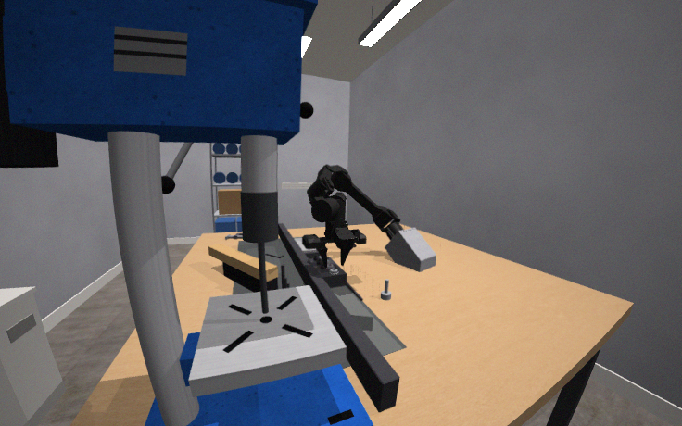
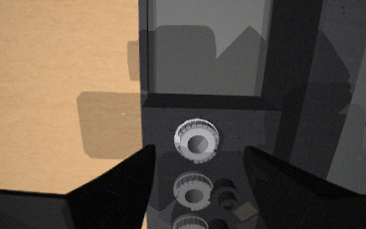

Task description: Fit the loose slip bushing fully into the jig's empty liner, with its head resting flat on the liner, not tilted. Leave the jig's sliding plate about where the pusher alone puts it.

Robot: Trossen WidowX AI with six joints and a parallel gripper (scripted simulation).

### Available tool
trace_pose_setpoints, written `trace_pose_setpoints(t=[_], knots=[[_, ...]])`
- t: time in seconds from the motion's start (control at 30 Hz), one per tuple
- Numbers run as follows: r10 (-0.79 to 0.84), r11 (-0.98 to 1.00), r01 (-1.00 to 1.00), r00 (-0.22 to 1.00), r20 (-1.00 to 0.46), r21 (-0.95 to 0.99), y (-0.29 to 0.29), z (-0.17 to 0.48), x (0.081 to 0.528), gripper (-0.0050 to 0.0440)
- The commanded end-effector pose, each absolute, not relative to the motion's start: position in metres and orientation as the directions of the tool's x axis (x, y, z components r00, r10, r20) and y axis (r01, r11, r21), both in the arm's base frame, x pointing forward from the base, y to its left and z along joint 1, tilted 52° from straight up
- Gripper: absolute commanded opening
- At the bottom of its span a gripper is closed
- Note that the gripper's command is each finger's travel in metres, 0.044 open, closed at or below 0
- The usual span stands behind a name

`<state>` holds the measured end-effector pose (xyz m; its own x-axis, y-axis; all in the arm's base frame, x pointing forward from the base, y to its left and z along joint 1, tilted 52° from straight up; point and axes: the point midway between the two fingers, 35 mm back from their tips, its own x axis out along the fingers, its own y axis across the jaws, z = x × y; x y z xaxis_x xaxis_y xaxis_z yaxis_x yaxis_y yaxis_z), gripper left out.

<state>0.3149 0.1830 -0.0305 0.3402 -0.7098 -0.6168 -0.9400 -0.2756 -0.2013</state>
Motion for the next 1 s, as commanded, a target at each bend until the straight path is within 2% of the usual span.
trace_pose_setpoints(t=[0.0, 0.17, 0.4, 0.57, 0.97], knots=[[-0.700, -0.273, -0.937, 0.350, -0.623, -0.219, 0.186, -0.025, 0.317, 0.0316], [-0.700, -0.273, -0.937, 0.350, -0.623, -0.219, 0.186, -0.025, 0.317, 0.0436], [-0.684, -0.268, -0.935, 0.354, -0.638, -0.231, 0.205, -0.011, 0.295, 0.0440], [-0.688, -0.265, -0.938, 0.348, -0.637, -0.226, 0.233, 0.016, 0.234, 0.0440], [-0.695, -0.265, -0.939, 0.343, -0.632, -0.219, 0.232, 0.015, 0.231, 0.0440]])
